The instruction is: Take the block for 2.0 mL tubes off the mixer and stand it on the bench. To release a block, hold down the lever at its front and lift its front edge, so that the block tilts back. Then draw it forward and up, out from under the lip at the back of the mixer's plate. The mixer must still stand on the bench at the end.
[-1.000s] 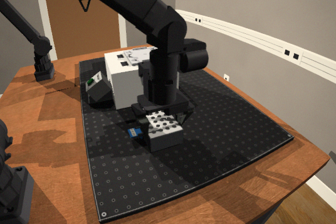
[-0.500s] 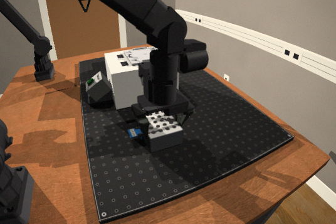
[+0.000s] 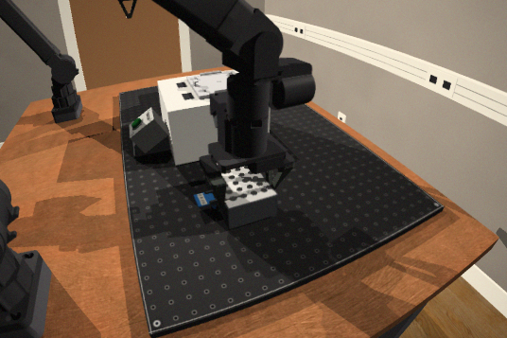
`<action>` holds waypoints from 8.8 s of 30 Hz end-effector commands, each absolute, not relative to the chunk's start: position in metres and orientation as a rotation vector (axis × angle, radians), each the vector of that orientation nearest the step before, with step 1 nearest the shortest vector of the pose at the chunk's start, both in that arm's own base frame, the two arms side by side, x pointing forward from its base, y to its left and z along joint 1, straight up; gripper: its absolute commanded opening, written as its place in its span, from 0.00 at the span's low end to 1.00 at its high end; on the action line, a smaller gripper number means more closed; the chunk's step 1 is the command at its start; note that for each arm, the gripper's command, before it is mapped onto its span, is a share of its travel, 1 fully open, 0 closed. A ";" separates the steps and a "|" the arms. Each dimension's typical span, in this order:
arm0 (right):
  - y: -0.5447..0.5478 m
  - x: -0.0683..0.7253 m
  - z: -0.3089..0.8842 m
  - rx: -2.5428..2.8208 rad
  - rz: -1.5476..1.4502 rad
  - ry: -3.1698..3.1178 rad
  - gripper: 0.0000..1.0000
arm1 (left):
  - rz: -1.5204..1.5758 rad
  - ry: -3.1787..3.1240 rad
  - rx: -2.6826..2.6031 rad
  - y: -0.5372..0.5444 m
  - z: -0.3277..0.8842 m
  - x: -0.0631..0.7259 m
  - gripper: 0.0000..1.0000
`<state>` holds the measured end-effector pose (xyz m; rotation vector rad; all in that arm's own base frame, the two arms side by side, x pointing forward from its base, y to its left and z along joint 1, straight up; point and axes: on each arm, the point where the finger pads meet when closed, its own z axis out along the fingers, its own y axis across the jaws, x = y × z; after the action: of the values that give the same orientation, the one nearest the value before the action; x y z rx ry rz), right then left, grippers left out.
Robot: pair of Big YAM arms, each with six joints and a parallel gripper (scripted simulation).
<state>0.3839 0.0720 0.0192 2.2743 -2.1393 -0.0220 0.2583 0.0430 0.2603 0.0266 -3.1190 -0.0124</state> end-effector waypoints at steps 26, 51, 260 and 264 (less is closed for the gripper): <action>0.081 0.430 0.048 2.335 0.088 -2.218 0.00 | -0.017 -3.130 0.015 0.044 0.269 0.263 0.00; 0.081 0.429 0.046 2.334 0.086 -2.216 1.00 | -0.019 -3.134 0.015 0.044 0.270 0.264 0.00; 0.080 0.400 0.204 2.336 0.011 -2.112 1.00 | -0.025 -3.160 0.023 0.045 0.278 0.265 0.00; 0.080 0.402 0.222 2.353 0.038 -2.128 1.00 | -0.021 -3.144 0.023 0.045 0.271 0.262 0.00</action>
<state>0.3812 0.0768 0.1792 2.2855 -2.0869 -0.0492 0.2591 0.0431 0.2619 0.0266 -3.1227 -0.0134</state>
